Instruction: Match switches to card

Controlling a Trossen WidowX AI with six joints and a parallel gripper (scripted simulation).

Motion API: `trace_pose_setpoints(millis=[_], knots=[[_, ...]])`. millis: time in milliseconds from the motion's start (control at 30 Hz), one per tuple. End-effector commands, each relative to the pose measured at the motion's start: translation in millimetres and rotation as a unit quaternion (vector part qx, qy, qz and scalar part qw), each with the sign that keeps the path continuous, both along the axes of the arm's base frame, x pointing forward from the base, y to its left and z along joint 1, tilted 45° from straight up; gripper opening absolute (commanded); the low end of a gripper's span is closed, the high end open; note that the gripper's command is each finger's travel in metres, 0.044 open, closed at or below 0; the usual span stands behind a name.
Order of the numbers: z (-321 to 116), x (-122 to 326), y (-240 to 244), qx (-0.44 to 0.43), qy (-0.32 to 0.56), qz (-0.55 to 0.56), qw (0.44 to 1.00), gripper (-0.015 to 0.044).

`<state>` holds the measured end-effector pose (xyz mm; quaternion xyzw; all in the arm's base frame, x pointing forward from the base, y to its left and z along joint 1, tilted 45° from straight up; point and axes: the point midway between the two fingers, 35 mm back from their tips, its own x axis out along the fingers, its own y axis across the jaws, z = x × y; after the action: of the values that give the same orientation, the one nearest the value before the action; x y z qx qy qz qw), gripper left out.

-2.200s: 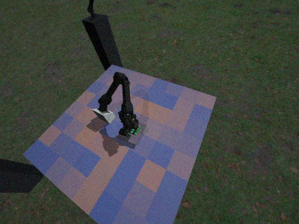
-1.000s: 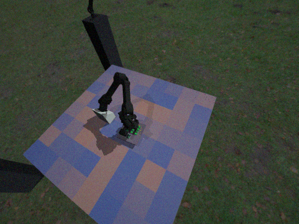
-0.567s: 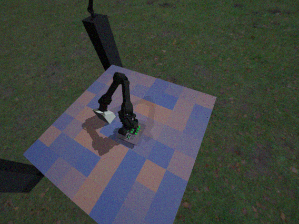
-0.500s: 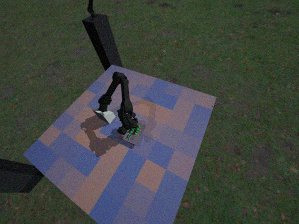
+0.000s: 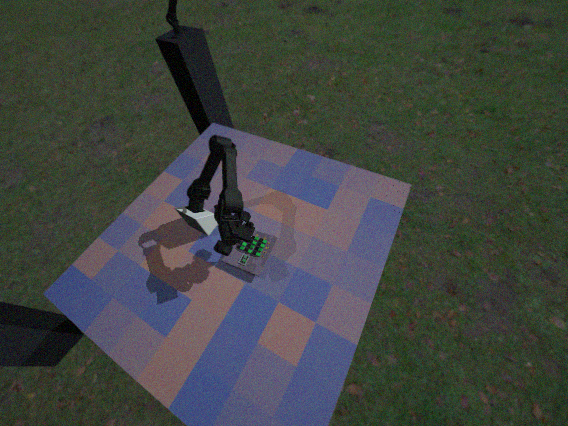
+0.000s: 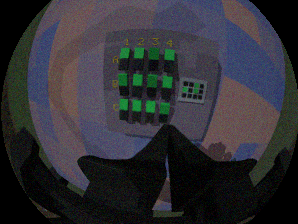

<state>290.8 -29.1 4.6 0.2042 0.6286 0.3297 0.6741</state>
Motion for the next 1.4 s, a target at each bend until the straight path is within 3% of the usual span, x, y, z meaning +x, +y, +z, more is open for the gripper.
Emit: trace_pose_setpoints(millis=[0, 100, 1367], knots=[[-11.5, -4.8, 8.4, 0.001, 0.007, 0.009, 1.0, 0.0], [-28.1, -5.2, 25.6, 0.0, 0.013, 0.015, 1.0, 0.0], [-45.0, -5.7, 42.7, 0.0, 0.013, 0.015, 1.0, 0.0]])
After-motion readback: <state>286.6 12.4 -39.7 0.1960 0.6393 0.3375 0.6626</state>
